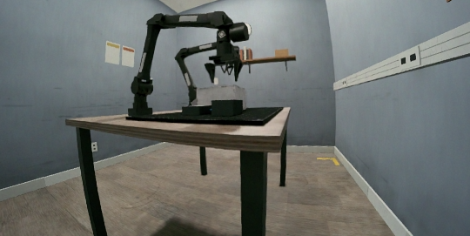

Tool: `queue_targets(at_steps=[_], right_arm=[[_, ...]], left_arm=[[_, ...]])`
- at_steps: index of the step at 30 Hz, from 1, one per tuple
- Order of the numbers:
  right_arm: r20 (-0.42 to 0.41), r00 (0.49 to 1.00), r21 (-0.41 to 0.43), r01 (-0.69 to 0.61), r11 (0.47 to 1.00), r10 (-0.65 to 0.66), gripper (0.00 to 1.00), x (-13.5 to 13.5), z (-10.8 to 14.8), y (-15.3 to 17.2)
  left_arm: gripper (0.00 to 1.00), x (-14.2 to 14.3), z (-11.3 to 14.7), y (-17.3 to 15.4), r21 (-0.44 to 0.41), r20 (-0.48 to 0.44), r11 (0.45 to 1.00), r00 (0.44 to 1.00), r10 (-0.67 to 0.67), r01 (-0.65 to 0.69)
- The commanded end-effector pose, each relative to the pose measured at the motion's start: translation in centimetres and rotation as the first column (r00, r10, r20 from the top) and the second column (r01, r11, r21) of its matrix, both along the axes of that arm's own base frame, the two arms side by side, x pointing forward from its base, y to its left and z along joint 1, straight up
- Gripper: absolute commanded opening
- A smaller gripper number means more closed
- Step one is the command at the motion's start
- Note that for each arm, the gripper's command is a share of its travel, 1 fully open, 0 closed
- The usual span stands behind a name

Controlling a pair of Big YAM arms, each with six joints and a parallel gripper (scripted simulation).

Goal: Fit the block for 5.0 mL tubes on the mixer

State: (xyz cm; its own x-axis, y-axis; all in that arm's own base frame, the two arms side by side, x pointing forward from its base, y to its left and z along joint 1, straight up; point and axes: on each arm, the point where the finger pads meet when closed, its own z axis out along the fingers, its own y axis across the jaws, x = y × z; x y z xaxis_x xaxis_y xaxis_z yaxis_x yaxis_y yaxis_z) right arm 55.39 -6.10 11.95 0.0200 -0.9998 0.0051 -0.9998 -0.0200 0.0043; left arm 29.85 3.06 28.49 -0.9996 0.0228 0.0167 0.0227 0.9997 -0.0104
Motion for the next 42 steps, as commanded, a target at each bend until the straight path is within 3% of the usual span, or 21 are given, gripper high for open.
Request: queue_targets(at_steps=[1, 5, 18, 27, 42], right_arm=[[0.011, 0.999, 0.002, 0.036, 0.999, -0.036, 1.0, 0.1, -1.7, -0.6], [-0.009, 0.999, 0.003, 0.046, 0.999, -0.046, 1.0, -0.1, -4.9, -0.5], [0.033, 0.999, 0.001, 0.037, 0.999, -0.037, 1.0, 1.4, -4.0, 0.8], [-0.015, 0.998, 0.003, 0.064, 0.998, -0.064, 1.0, -0.2, -7.2, -0.4], [0.001, 0.999, 0.002, 0.037, 0.999, -0.037, 1.0, 1.4, -5.5, 0.9]], left_arm=[[1.0, 0.9, 2.9, -0.1, 0.011, 0.083, 1.0, 0.997, -0.002, 0.001], [1.0, 1.1, 2.7, 0.0, 0.01, 0.075, 1.0, 0.997, -0.001, 0.0], [1.0, 1.9, 2.1, 0.1, 0.007, 0.053, 1.0, 0.999, 0.001, -0.001], [1.0, 2.1, 2.4, 0.1, 0.008, 0.058, 1.0, 0.998, 0.002, -0.003], [1.0, 1.5, 1.5, 0.0, 0.005, 0.035, 1.0, 0.999, 0.004, -0.005]])
